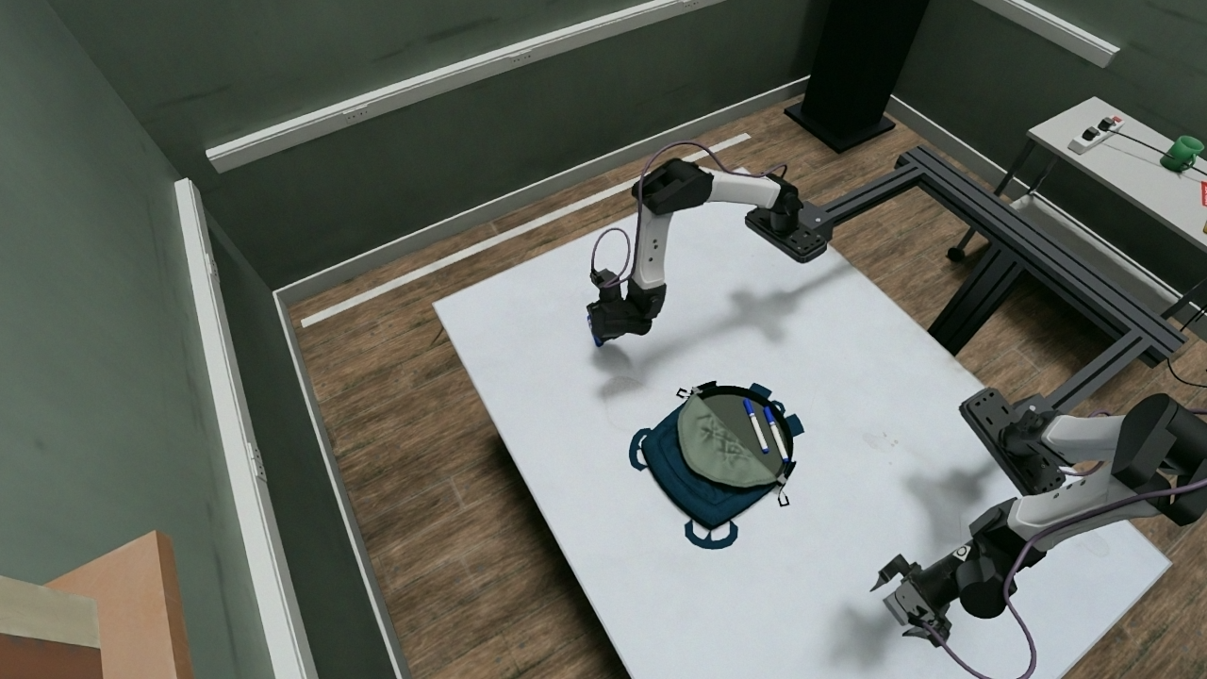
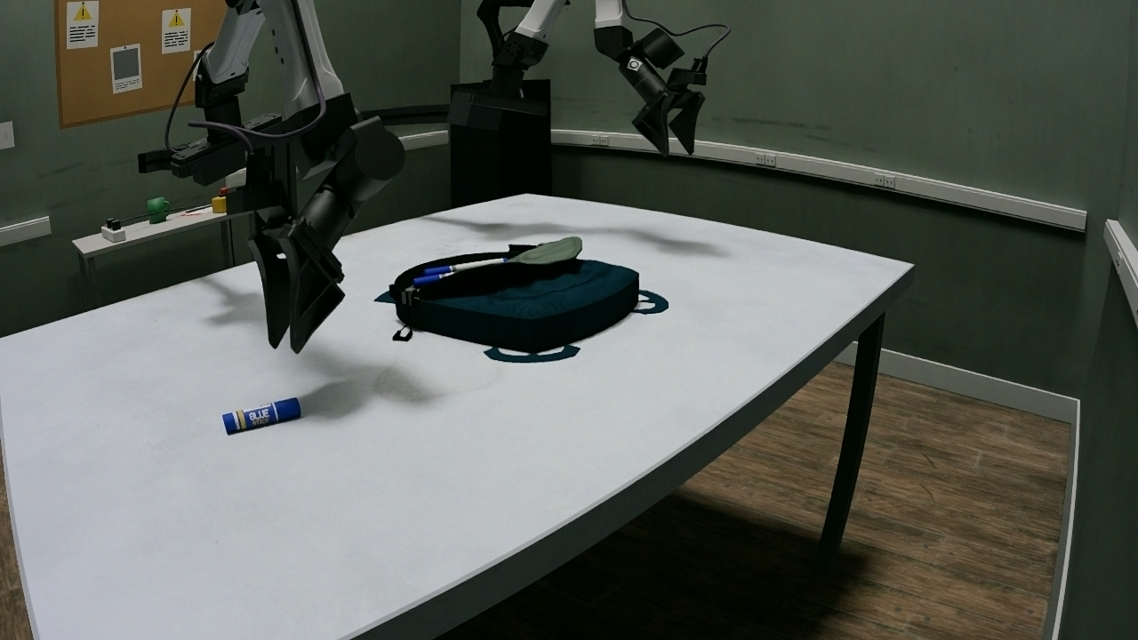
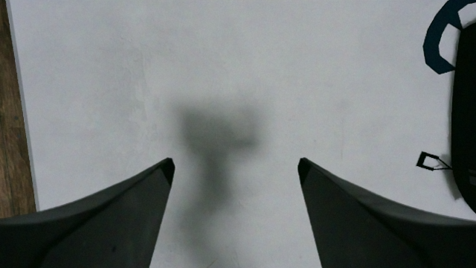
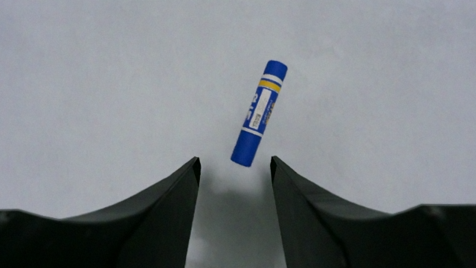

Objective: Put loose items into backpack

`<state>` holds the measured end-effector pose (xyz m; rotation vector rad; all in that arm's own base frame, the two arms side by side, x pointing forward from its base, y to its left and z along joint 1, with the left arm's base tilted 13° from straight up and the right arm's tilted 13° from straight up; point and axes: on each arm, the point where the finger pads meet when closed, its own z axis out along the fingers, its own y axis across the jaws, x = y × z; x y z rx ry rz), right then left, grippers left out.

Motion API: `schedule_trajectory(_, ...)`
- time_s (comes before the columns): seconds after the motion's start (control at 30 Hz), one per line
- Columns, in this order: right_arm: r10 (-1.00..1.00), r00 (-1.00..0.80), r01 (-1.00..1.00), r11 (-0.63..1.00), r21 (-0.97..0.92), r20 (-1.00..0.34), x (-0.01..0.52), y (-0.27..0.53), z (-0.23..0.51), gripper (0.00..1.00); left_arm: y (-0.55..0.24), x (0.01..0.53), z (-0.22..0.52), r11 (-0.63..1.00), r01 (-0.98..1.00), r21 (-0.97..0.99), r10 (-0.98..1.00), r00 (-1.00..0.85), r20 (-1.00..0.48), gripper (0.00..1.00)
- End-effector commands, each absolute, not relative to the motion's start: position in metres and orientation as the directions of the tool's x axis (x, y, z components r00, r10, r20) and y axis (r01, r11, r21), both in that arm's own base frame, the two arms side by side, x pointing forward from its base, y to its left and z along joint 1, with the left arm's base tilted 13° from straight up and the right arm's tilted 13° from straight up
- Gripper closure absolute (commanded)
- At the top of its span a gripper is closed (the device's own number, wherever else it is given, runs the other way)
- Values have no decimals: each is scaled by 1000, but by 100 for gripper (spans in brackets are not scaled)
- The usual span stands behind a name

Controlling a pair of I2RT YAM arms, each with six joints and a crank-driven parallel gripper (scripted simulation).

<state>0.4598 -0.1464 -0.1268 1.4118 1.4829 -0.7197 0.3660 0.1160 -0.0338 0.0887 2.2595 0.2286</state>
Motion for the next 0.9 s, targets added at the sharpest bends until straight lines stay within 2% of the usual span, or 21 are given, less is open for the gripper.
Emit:
schedule_trajectory(0.0,436,213,973,-174,151,-875,456,-166,-142,50,115,369,-30,980,-10,197,146,-632,-761,10)
schedule_trajectory(0.1,432,237,961,-234,145,-870,455,-169,-142,50,115,369,-30,980,-10,197,146,-632,-761,10)
schedule_trajectory(0.87,428,235,962,-232,146,-873,449,-169,-146,50,115,369,-30,980,-10,197,146,-632,-761,10)
